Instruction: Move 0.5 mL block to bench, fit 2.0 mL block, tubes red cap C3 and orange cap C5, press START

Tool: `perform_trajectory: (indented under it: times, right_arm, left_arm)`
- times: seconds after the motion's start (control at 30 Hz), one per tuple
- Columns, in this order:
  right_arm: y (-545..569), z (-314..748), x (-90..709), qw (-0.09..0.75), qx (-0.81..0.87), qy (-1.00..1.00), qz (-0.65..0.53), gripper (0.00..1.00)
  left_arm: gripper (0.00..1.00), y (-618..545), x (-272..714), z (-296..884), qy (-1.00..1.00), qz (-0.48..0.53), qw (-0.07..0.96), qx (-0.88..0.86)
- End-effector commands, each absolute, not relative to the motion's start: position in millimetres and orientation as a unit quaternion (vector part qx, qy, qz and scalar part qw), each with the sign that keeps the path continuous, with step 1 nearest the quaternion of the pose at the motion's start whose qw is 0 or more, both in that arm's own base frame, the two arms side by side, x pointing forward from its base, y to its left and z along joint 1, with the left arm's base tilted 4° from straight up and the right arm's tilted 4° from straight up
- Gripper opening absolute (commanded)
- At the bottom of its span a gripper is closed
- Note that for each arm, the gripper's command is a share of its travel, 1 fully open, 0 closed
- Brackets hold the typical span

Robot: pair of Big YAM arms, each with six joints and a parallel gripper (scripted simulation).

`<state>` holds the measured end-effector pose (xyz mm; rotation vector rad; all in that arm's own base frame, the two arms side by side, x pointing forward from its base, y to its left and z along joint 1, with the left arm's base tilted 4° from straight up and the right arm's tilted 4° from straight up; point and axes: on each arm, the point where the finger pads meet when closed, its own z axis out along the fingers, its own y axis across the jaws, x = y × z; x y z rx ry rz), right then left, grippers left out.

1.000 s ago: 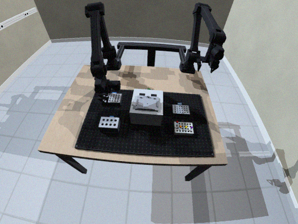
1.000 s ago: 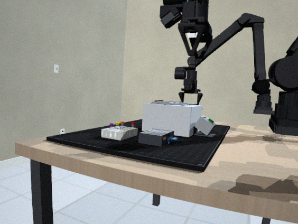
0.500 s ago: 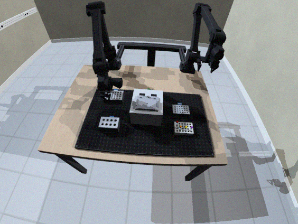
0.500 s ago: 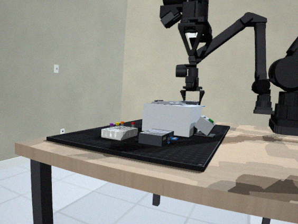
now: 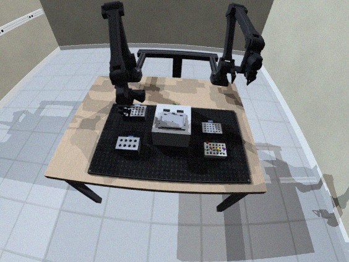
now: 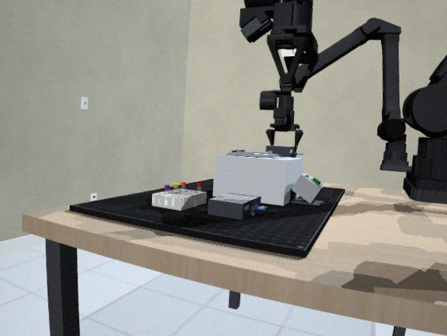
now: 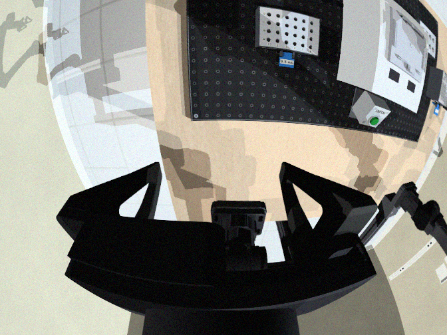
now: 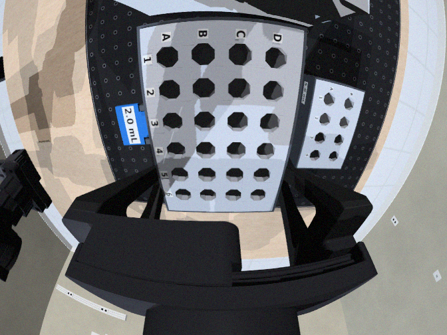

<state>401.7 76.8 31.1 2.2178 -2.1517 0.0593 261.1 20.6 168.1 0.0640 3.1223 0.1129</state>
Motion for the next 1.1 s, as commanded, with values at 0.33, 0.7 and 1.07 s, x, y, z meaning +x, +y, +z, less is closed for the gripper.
perform_trajectory:
  times: [0.33,0.7,1.07]
  right_arm:
    - [109.3,109.1,450.4,-0.045,0.716,-0.695,0.059,0.00]
    - [113.4,108.7,450.8,-0.033,0.715,-0.696,0.055,0.00]
    - [135.4,131.5,451.6,-0.045,0.718,-0.693,0.053,0.00]
  left_arm:
    - [1.00,22.3,263.6,171.4,0.999,0.036,0.019,0.014]
    - [1.00,22.2,263.2,171.0,0.999,0.036,0.018,0.014]
    - [1.00,22.0,262.7,170.5,0.999,0.036,0.017,0.014]
